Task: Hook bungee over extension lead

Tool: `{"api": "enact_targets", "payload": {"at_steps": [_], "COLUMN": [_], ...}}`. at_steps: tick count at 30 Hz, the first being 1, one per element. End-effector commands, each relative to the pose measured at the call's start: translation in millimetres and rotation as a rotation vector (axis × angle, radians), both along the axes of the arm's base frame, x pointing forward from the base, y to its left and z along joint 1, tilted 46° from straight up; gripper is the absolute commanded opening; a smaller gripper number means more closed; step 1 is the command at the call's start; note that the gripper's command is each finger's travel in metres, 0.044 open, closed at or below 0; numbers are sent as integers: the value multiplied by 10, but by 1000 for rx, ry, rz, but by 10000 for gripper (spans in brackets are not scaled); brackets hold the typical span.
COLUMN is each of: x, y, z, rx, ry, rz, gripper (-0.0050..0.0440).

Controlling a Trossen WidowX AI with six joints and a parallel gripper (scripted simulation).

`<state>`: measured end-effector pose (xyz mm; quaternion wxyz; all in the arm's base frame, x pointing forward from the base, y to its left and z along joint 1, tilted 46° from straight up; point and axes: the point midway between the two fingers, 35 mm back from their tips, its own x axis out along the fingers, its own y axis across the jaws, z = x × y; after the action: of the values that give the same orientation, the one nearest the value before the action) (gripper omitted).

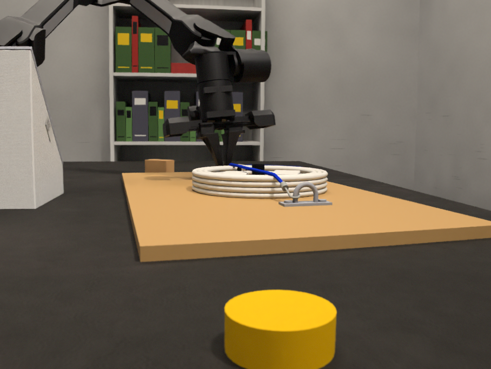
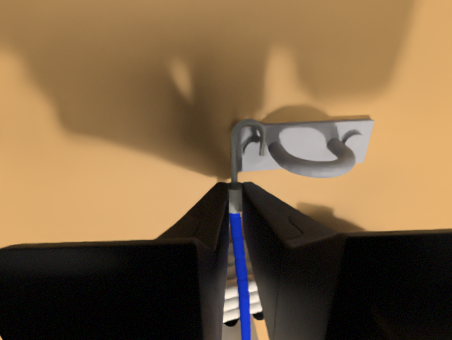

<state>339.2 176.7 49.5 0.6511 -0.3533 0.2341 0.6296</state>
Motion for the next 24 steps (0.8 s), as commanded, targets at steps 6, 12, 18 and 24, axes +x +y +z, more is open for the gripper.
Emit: {"api": "enact_targets", "payload": {"at_steps": [6,12,18,24], "x": [-48,-33,-15,7], "y": [199,204,210,218], "z": [192,198,205,212], "rx": [43,43,43,43], "ry": [-37,-38,-39,-40], "rz": [47,47,48,49], "gripper": [-50,-50,-50,-50]}}
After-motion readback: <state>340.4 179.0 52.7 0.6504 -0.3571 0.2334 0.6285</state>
